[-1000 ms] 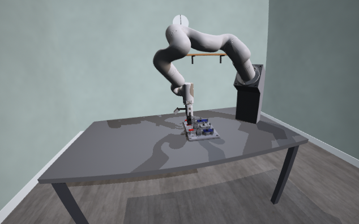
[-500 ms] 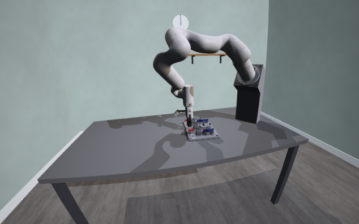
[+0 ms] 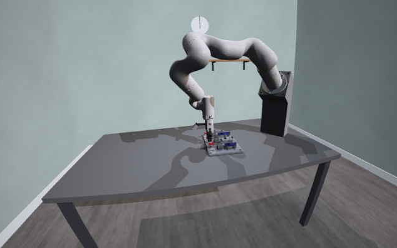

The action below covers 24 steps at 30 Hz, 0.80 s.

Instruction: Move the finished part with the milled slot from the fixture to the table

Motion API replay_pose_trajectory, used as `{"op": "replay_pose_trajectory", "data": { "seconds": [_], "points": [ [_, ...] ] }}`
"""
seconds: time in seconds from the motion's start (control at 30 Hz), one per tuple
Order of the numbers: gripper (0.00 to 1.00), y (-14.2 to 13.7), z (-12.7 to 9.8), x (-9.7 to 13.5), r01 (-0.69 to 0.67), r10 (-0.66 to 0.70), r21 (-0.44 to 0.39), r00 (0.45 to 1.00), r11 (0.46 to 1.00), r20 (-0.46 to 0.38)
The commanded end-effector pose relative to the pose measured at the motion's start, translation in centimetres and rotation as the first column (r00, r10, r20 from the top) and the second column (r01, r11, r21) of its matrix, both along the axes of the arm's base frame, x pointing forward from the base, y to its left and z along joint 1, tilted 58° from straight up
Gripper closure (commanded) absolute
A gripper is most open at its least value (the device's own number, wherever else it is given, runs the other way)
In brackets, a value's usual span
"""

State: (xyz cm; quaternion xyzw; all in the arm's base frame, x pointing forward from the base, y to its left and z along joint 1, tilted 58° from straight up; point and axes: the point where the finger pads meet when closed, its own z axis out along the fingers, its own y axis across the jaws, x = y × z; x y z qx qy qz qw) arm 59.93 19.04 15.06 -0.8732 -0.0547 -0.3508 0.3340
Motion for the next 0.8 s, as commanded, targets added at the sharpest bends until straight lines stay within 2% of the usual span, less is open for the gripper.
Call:
{"op": "replay_pose_trajectory", "data": {
  "seconds": [0.0,0.17,0.2,0.77],
  "points": [
    [0.53,-0.03,0.02,0.01,0.001,-0.001,0.000,1.000,1.000,0.000],
    [0.53,-0.03,0.02,0.01,0.001,-0.001,0.000,1.000,1.000,0.000],
    [1.00,-0.03,0.02,0.01,0.001,-0.001,0.000,1.000,1.000,0.000],
    [1.00,-0.03,0.03,0.00,0.001,-0.001,0.000,1.000,1.000,0.000]
  ]
}}
